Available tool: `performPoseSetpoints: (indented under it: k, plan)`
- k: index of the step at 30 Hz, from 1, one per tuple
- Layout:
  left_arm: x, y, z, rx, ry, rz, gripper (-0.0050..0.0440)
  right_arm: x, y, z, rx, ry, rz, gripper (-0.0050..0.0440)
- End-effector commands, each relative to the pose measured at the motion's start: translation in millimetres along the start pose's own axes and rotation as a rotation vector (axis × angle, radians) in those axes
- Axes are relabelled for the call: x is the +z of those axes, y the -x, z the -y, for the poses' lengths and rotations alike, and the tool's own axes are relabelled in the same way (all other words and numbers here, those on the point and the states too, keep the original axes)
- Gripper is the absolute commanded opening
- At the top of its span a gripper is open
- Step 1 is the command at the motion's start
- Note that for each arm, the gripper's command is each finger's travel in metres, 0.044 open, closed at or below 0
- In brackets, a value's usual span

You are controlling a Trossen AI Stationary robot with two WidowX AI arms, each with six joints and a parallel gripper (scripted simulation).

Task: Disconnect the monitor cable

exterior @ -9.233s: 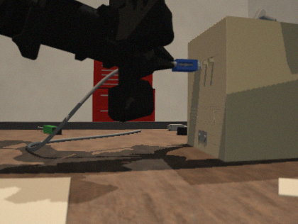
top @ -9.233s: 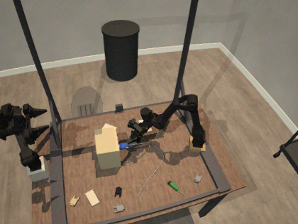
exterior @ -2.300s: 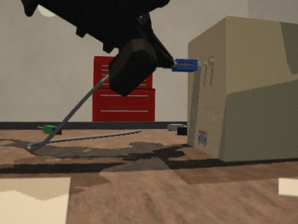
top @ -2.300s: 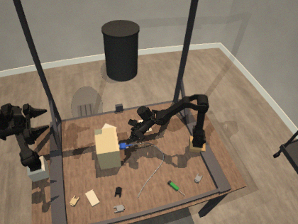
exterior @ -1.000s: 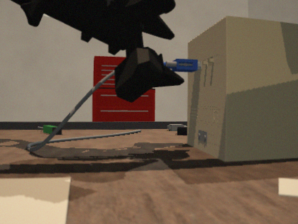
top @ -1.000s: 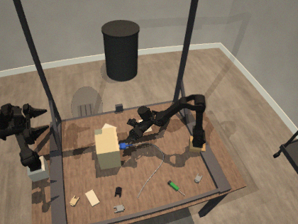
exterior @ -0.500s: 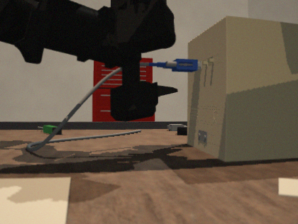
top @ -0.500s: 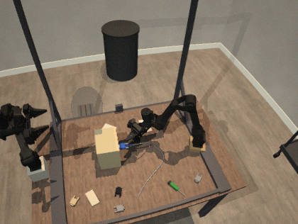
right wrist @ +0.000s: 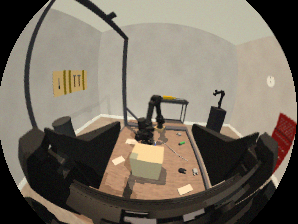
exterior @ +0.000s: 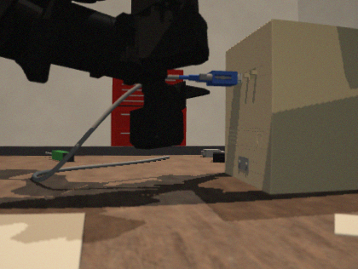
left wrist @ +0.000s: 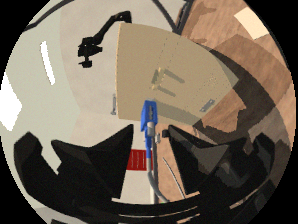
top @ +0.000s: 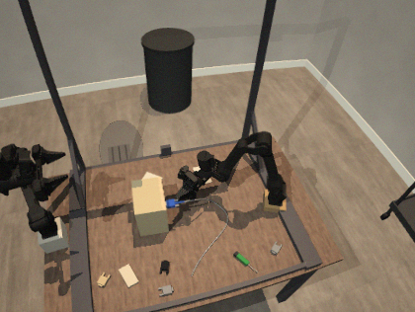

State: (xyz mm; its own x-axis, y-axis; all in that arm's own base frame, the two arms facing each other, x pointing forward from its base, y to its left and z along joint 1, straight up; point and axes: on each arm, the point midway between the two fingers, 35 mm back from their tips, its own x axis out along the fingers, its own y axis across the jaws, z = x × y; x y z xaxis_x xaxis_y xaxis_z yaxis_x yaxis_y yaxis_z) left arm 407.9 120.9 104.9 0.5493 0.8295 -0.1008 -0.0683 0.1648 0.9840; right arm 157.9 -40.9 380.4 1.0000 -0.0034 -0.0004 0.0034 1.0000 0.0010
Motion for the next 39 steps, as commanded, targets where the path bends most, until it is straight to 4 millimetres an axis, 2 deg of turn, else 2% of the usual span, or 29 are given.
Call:
performPoseSetpoints:
  k: [1, 5, 6, 16, 39]
  plan:
    - [1.8, 0.2, -7.7, 0.014, 0.015, 0.000, 0.0104, 3.3, 0.3, -1.5, 0.003, 0.007, 0.002, 0.0440]
    - [1.8, 0.2, -7.7, 0.014, 0.015, 0.000, 0.0008, 3.3, 0.3, -1.5, 0.003, 0.007, 0.002, 0.0440]
    - [1.8, 0.2, -7.7, 0.014, 0.015, 0.000, 0.0000, 3.3, 0.3, -1.5, 0.003, 0.007, 0.002, 0.0440]
    - [1.8, 0.2, -7.8, 0.012, 0.018, 0.000, 0.0000, 3.3, 0.3, -1.5, 0.003, 0.007, 0.002, 0.0440]
    - [1.7, -0.3, -12.7, -0.113, 0.197, 0.003, 0.0000, 3.3, 0.3, -1.5, 0.003, 0.007, 0.002, 0.0440]
